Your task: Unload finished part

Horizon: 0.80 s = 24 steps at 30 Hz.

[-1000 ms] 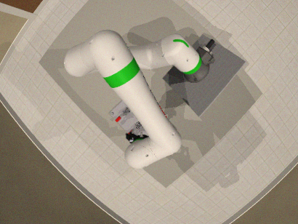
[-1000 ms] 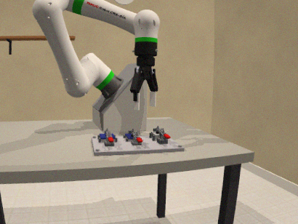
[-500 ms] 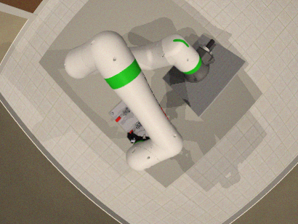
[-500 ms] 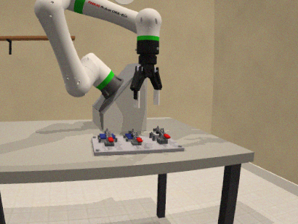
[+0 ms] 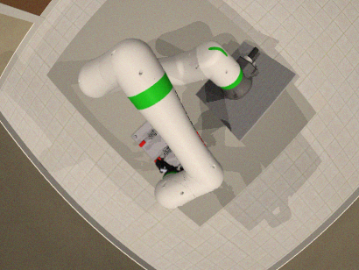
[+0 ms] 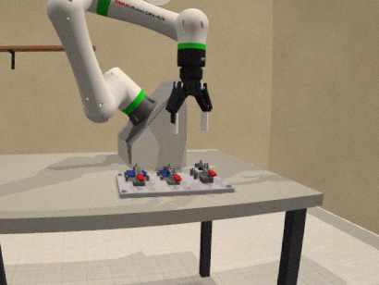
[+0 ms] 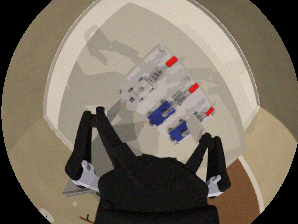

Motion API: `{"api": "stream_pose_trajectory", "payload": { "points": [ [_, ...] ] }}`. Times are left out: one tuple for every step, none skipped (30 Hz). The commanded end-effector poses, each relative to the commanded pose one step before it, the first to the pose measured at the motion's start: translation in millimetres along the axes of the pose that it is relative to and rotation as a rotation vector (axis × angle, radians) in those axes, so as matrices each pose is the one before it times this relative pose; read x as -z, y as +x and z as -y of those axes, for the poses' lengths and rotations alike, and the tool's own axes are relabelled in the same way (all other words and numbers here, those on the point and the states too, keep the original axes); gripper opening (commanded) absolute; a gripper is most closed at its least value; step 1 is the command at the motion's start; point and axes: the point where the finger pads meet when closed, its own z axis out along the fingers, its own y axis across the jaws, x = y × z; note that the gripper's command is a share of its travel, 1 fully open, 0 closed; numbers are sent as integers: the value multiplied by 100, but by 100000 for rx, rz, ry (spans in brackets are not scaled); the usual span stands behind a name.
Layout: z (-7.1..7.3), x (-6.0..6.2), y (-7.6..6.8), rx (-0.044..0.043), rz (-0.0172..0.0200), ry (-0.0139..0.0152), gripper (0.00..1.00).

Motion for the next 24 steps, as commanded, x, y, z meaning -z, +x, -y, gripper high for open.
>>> {"api": "stream_pose_trajectory", "payload": {
  "points": [
    [1193,899,281,-15416,16,-199,100],
    [0,0,0,0,0,0,100],
    [0,0,0,0,0,0,100],
    [0,0,0,0,0,0,100],
    [0,0,0,0,0,0,100],
    [0,0,0,0,0,0,100],
    [0,0,0,0,0,0,100],
    [0,0,0,0,0,0,100],
    [0,0,0,0,0,0,100],
    [0,0,0,0,0,0,100],
    [0,0,0,0,0,0,100],
    [0,0,0,0,0,0,100],
    [0,0,0,0,0,0,100],
    [822,579,27,-9772,88,58,100],
    [595,413,-55,-6996,71,37,100],
    [33,23,-6,-392,4,2,100],
    [98,68,-18,-1152,12,6,100],
    [52,36,-10,-613,7,3,100],
    [0,0,0,0,0,0,100],
    [0,0,0,0,0,0,100],
    [0,0,0,0,0,0,100],
    [0,0,0,0,0,0,100],
    [0,0,0,0,0,0,100],
    [0,0,0,0,0,0,100]
  ]
}}
